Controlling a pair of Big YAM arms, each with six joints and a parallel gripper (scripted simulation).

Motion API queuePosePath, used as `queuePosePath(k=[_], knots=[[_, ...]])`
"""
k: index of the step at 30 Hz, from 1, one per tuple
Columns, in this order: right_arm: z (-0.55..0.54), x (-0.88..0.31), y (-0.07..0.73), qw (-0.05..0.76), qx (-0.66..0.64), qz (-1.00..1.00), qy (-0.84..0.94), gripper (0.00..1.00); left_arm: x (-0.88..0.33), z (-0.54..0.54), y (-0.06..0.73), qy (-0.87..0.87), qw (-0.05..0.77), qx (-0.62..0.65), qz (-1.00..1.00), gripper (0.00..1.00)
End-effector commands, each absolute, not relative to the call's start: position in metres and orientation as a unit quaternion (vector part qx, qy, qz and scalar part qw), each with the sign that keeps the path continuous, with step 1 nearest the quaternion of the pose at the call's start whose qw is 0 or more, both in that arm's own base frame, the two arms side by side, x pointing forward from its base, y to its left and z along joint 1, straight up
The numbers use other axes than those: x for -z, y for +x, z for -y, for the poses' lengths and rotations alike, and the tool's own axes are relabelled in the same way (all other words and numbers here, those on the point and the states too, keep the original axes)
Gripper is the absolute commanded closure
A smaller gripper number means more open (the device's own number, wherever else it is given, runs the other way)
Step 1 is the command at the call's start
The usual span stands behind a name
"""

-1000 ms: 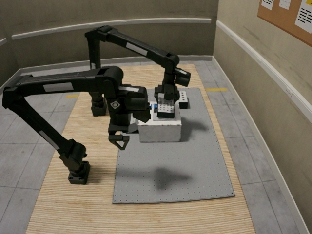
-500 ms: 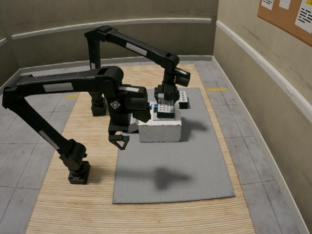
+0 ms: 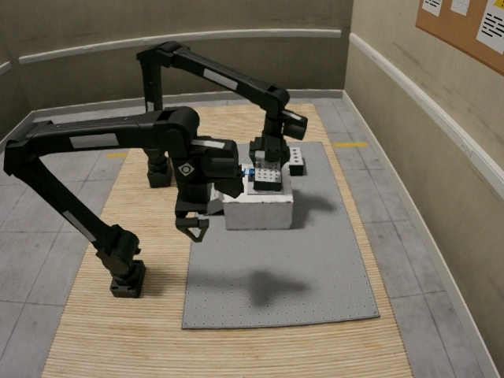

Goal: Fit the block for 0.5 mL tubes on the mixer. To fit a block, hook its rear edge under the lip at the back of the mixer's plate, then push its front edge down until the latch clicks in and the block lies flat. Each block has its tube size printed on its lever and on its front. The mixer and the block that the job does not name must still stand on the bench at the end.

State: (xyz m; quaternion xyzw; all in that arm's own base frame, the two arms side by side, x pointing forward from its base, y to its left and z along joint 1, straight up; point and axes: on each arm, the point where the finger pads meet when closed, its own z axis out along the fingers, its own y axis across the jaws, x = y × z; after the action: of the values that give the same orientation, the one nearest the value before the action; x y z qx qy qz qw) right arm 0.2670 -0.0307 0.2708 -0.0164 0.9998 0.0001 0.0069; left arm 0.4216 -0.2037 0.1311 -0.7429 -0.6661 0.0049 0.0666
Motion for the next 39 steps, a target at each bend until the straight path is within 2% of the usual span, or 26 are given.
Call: queuePosePath(k=[1, 11, 12, 22, 39], knots=[[0.033, -0.296, 0.283, 0.043, 0.005, -0.999, -0.008, 0.0, -0.156, 0.211, 0.436, -0.745, 0.018, 0.015, 0.667, 1.0], [0.032, -0.286, 0.278, 0.031, 0.003, -0.999, -0.008, 0.0, -0.157, 0.212, 0.436, -0.745, 0.002, 0.028, 0.667, 1.0], [0.032, -0.285, 0.278, 0.029, 0.003, -1.0, -0.008, 0.0, -0.157, 0.212, 0.436, -0.745, 0.002, 0.028, 0.667, 0.0], [0.032, -0.272, 0.271, 0.014, 0.001, -1.0, -0.008, 0.0, -0.157, 0.212, 0.436, -0.745, 0.002, 0.028, 0.667, 0.0], [0.033, -0.29, 0.281, 0.037, 0.004, -0.999, -0.009, 0.0, -0.157, 0.212, 0.436, -0.745, 0.002, 0.028, 0.667, 0.0]])
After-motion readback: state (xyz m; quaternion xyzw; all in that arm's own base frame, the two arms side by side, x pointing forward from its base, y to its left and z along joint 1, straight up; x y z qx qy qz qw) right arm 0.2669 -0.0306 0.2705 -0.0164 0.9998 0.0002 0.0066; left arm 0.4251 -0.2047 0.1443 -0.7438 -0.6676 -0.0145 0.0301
